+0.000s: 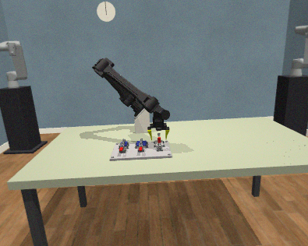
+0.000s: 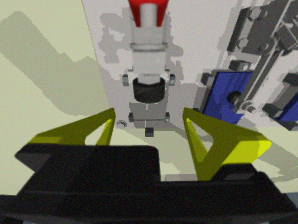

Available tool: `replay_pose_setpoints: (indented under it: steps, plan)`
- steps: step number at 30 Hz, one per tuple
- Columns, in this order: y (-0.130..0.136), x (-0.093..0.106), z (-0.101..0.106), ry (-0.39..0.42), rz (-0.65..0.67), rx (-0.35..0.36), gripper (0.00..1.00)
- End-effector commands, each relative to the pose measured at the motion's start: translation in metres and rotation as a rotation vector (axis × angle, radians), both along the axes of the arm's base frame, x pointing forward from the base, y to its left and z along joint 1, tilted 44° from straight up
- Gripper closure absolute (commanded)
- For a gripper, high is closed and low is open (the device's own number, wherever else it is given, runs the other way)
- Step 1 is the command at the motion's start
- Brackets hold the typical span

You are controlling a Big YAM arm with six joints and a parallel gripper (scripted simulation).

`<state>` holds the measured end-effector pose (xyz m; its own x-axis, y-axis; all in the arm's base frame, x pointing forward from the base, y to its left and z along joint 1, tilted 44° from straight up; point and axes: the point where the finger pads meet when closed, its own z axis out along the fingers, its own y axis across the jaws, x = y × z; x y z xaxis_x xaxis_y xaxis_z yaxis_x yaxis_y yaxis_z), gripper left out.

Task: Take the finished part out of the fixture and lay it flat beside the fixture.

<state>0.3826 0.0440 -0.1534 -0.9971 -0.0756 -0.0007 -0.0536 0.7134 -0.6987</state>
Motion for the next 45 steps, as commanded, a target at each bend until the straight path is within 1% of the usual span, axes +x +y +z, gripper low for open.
replay_pose_setpoints:
  steps: [1,24,27,45]
  plan:
    - [-0.005,-0.004,-0.007,0.019,0.000,-0.009,0.08]
    - [0.005,-0.005,-0.003,0.013,0.028,-0.006,0.08]
    - [0.008,-0.001,-0.001,0.004,0.032,-0.002,0.08]
    - [0.010,0.005,0.008,-0.018,0.029,0.008,0.08]
